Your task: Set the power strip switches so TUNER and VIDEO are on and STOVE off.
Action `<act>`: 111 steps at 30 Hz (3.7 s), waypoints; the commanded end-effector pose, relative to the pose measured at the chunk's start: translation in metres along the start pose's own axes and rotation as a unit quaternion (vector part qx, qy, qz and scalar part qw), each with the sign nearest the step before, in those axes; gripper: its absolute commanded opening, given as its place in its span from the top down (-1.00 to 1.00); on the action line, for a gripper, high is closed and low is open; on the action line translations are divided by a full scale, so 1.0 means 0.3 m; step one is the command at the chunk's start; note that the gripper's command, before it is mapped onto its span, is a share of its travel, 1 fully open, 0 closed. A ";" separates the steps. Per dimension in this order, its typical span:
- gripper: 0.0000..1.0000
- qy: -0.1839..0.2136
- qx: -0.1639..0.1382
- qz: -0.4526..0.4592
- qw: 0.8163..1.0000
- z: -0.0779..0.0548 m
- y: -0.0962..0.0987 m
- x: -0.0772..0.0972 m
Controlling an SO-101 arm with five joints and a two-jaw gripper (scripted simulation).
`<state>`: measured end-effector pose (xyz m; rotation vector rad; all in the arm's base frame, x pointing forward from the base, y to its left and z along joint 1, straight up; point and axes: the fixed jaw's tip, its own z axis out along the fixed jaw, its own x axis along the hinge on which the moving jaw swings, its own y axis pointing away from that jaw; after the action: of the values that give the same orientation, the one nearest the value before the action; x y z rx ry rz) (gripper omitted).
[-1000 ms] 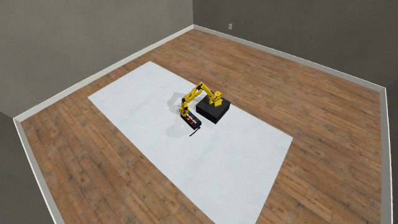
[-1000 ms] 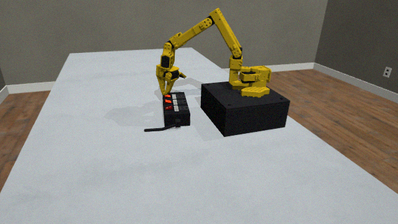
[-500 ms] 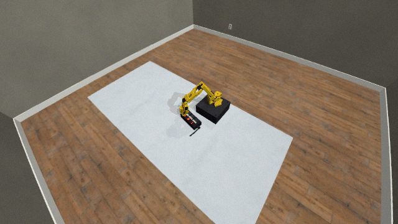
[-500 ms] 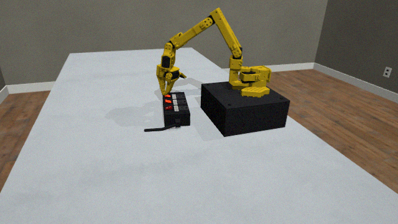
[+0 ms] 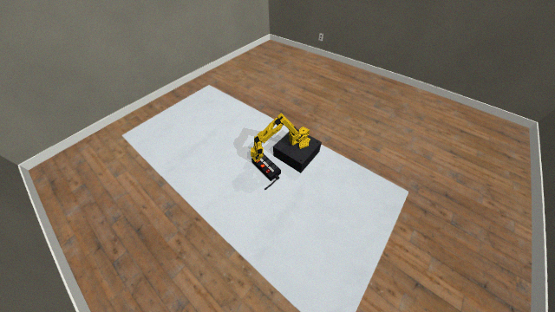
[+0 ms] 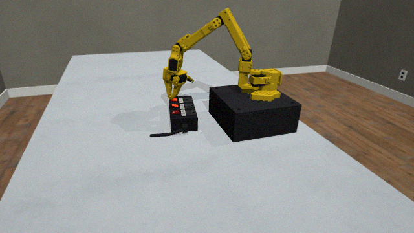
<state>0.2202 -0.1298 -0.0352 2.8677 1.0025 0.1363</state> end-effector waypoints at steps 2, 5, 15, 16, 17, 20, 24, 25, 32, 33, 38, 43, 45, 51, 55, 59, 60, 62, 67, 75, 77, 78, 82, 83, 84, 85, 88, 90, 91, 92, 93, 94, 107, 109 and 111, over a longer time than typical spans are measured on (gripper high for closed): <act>1.00 -0.025 0.060 0.000 0.998 0.085 -0.089 -0.042; 1.00 -0.025 0.060 0.000 0.998 0.085 -0.090 -0.043; 1.00 -0.025 0.060 0.000 0.998 0.071 -0.078 -0.038; 1.00 -0.025 0.060 0.000 0.998 0.066 -0.074 -0.036; 1.00 -0.025 0.060 0.000 0.998 0.061 -0.069 -0.035; 1.00 -0.025 0.060 0.000 0.998 0.040 -0.054 -0.029; 1.00 -0.025 0.060 0.000 0.998 0.025 -0.044 -0.025; 1.00 -0.025 0.060 0.000 0.998 0.016 -0.038 -0.022; 1.00 -0.025 0.060 0.000 0.998 -0.032 -0.012 -0.012; 1.00 -0.025 0.060 0.000 0.998 -0.036 -0.010 -0.011; 1.00 -0.025 0.060 0.000 0.998 -0.044 -0.006 -0.010; 1.00 -0.025 0.060 0.000 0.998 -0.044 -0.006 -0.010; 1.00 -0.025 0.060 0.000 0.998 -0.044 -0.006 -0.010; 1.00 -0.025 0.060 0.000 0.998 -0.044 -0.006 -0.010; 1.00 -0.025 0.060 0.000 0.998 -0.044 -0.006 -0.010; 1.00 -0.025 0.060 0.000 0.998 -0.044 -0.007 -0.010; 1.00 -0.025 0.060 0.000 0.998 -0.044 -0.007 -0.009; 1.00 -0.025 0.060 -0.003 0.998 -0.045 -0.010 -0.005; 1.00 -0.023 0.061 -0.031 0.997 -0.047 -0.040 0.032; 1.00 -0.019 0.063 -0.094 0.993 -0.052 -0.116 0.108; 1.00 -0.017 0.063 -0.118 0.991 -0.055 -0.147 0.132; 1.00 -0.017 0.064 -0.129 0.989 -0.056 -0.162 0.142; 1.00 -0.014 0.064 -0.165 0.984 -0.060 -0.213 0.174; 1.00 -0.014 0.064 -0.172 0.983 -0.061 -0.222 0.179; 1.00 -0.013 0.065 -0.177 0.982 -0.061 -0.230 0.183; 1.00 -0.013 0.065 -0.182 0.981 -0.062 -0.236 0.186; 1.00 -0.013 0.065 -0.188 0.980 -0.062 -0.245 0.190; 1.00 -0.013 0.065 -0.188 0.980 -0.062 -0.245 0.190; 1.00 -0.013 0.065 -0.188 0.980 -0.062 -0.245 0.190; 1.00 -0.013 0.065 -0.188 0.980 -0.062 -0.245 0.190; 1.00 -0.013 0.065 -0.188 0.980 -0.062 -0.245 0.191; 1.00 -0.013 0.065 -0.188 0.980 -0.063 -0.245 0.191; 1.00 -0.012 0.065 -0.196 0.978 -0.077 -0.243 0.208; 1.00 -0.012 0.065 -0.196 0.978 -0.077 -0.243 0.208; 1.00 -0.012 0.065 -0.196 0.978 -0.077 -0.243 0.208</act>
<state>0.2192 -0.0349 -0.0217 2.7161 1.5850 -0.0088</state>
